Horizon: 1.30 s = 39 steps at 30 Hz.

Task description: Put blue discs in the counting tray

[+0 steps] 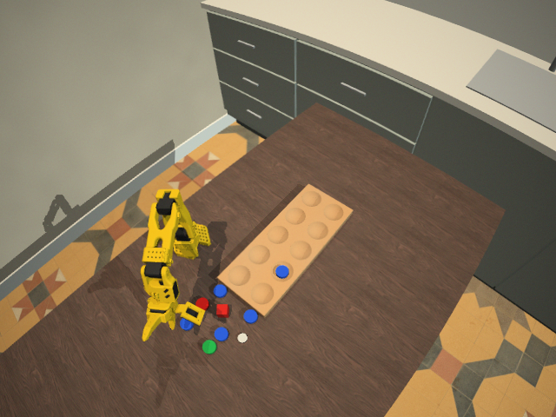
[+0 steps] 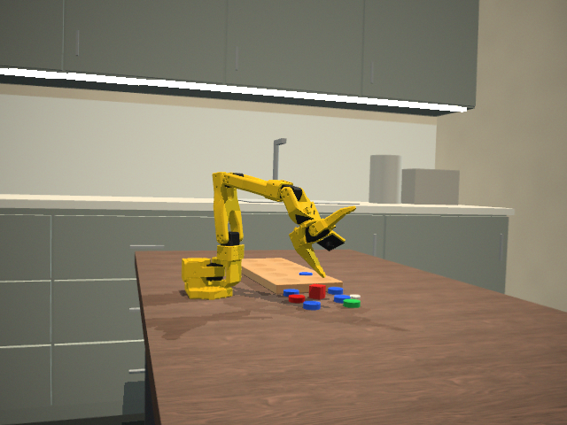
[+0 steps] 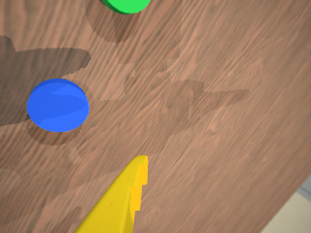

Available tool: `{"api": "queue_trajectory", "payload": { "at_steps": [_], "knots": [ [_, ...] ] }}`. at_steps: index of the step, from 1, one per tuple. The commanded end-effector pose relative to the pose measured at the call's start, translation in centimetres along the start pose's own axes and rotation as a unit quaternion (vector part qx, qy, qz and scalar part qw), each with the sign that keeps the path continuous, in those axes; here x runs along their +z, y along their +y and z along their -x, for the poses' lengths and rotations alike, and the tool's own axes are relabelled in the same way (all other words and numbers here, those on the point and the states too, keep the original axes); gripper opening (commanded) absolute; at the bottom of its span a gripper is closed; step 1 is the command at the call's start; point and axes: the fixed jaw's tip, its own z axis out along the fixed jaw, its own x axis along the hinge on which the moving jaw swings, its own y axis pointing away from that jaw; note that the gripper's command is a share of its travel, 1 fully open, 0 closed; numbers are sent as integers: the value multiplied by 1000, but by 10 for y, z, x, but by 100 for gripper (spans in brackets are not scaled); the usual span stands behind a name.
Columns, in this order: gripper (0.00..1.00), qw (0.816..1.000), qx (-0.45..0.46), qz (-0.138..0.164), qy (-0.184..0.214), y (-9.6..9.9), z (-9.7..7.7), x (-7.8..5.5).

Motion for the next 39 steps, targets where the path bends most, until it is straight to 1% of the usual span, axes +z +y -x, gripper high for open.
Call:
{"api": "queue_trajectory", "payload": {
  "at_steps": [1, 10, 26, 35, 36, 39],
  "knots": [
    [100, 1000, 11, -22, 2, -6, -3, -17],
    [100, 1000, 22, 3, 8, 7, -7, -30],
    [100, 999, 30, 19, 11, 16, -10, -37],
    [100, 999, 30, 20, 11, 16, -10, -38],
    [100, 999, 34, -9, 11, 6, -11, -46],
    [100, 999, 34, -9, 11, 6, -11, -46]
  ]
}}
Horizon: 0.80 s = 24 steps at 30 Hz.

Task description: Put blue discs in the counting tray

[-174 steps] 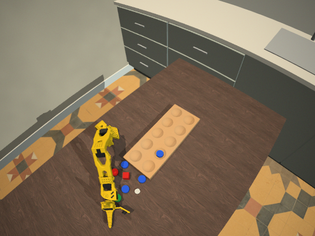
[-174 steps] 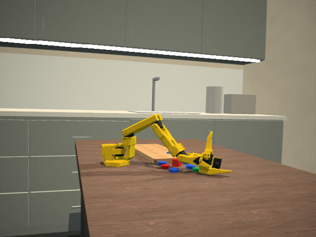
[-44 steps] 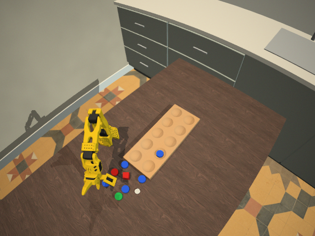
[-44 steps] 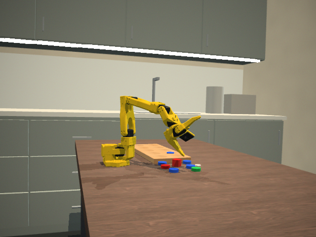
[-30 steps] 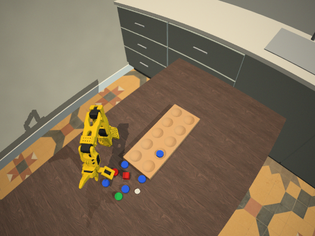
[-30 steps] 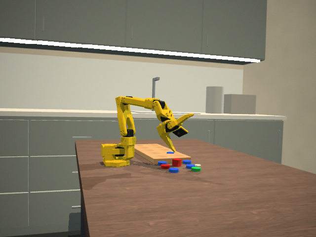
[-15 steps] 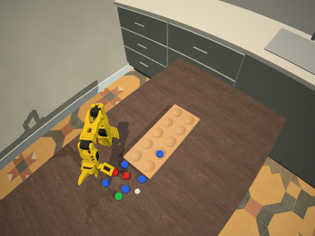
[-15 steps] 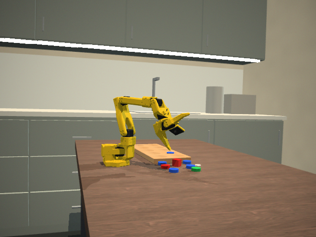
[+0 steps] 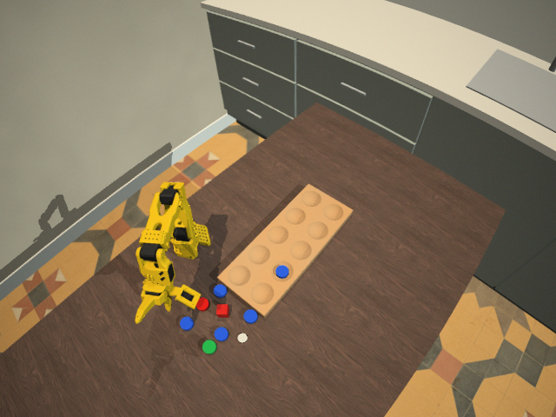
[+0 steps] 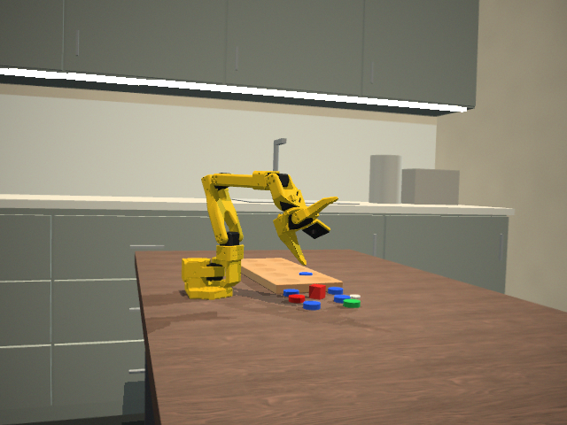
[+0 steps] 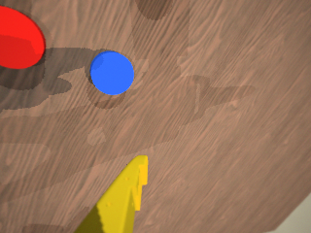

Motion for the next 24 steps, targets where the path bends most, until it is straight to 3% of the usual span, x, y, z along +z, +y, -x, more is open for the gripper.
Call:
{"api": "queue_trajectory", "payload": {
  "at_steps": [1, 24],
  "knots": [
    [100, 999, 5, -42, -2, -14, 0, -12],
    [100, 999, 5, -46, -2, -17, 0, -13]
  ]
}}
